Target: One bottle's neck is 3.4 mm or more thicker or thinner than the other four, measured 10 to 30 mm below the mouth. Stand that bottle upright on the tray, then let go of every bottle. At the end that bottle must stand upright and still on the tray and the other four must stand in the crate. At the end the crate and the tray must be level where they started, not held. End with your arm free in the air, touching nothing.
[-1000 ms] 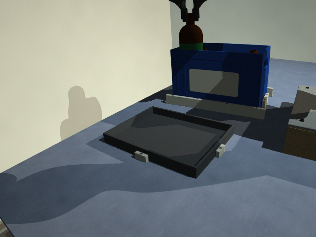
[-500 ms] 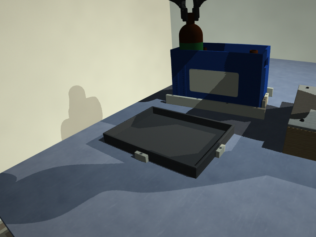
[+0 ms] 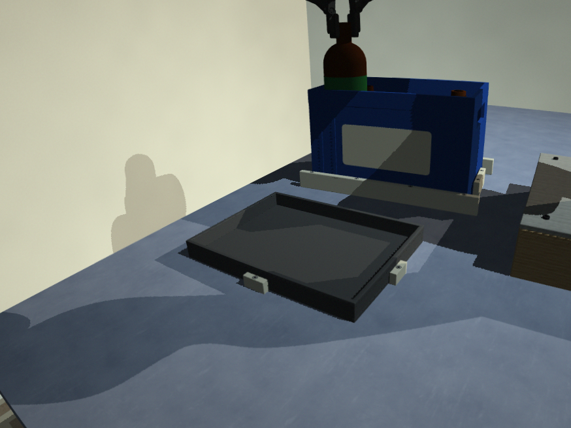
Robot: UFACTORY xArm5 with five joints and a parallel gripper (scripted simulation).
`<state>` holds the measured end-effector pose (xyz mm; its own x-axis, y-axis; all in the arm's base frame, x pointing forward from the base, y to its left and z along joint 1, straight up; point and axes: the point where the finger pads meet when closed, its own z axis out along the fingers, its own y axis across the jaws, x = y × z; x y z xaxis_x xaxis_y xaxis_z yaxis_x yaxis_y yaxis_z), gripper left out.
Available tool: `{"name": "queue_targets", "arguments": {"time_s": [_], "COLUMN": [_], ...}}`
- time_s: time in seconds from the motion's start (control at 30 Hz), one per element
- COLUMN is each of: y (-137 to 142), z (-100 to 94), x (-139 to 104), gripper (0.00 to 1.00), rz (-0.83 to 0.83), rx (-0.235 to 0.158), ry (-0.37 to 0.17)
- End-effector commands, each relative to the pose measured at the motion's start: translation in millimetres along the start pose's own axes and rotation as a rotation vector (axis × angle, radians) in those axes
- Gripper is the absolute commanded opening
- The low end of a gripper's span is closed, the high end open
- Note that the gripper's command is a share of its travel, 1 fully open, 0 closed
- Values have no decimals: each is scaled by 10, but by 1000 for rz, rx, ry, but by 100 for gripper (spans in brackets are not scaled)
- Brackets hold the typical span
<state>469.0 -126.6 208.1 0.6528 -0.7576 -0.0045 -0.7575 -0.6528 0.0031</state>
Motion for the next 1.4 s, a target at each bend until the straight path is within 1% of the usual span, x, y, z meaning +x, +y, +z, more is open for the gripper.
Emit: {"name": "queue_targets", "arguments": {"time_s": [0.0, 0.47, 0.97, 1.37], "y": [-6, -5, -4, -4], "z": [-28, -122, -299, -383], "x": [9, 7, 7, 6], "gripper": [0, 0, 0, 0], "rz": [0, 0, 0, 0], "rx": [3, 3, 3, 3], "ry": [4, 4, 4, 4]}}
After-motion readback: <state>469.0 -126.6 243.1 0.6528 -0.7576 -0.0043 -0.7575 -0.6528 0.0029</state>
